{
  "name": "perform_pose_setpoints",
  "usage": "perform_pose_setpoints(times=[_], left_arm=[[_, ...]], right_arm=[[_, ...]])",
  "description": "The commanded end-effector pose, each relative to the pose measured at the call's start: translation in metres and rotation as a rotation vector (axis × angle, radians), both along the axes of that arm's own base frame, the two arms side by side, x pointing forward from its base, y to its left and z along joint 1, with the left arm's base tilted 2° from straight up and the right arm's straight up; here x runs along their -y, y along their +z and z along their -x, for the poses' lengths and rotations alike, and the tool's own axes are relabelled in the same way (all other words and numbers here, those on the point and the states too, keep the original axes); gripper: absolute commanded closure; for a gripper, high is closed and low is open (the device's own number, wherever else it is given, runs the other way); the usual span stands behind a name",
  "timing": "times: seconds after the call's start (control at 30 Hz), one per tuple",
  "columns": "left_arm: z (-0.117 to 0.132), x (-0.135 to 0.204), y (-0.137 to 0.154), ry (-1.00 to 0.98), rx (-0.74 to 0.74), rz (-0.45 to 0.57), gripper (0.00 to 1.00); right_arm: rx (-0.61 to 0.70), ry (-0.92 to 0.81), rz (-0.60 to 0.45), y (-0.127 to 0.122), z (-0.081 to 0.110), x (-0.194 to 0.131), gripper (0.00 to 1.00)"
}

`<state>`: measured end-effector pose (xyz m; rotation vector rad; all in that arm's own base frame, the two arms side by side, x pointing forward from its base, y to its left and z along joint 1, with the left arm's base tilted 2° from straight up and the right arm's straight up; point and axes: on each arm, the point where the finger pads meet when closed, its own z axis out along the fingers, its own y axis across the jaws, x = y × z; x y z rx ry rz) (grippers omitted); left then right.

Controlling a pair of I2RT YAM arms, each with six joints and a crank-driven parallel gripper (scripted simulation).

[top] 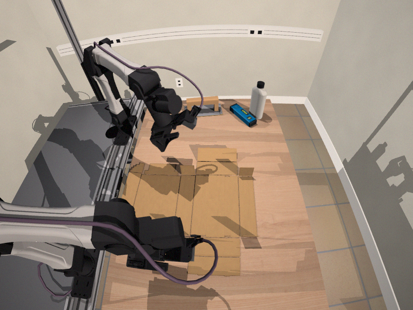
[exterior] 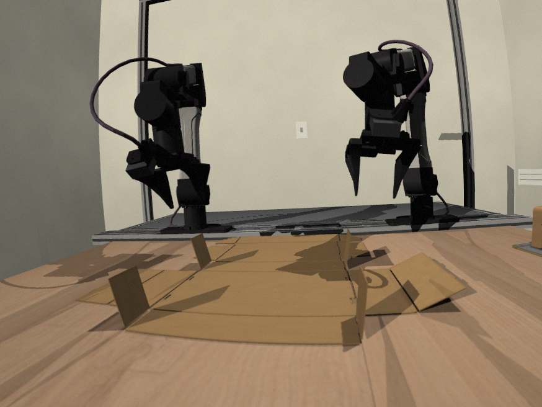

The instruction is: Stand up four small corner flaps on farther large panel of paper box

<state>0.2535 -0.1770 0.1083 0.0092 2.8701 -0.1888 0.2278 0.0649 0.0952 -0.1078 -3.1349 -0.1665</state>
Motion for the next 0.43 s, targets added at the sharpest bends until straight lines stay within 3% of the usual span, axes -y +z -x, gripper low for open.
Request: perform_pose_setpoints(times=[0.0, 0.4], left_arm=[[-0.0028, 0.0033, -0.0026, 0.000, 0.011, -0.002, 0.19], [-0.0027, 0.0021, 0.0027, 0.000, 0.016, 0.006, 0.19]], right_arm=[[-0.026, 0.004, -0.002, -0.0017, 0.0027, -0.0037, 0.19], [0.006, 0.004, -0.003, 0.0018, -0.0011, -0.0025, 0.19]])
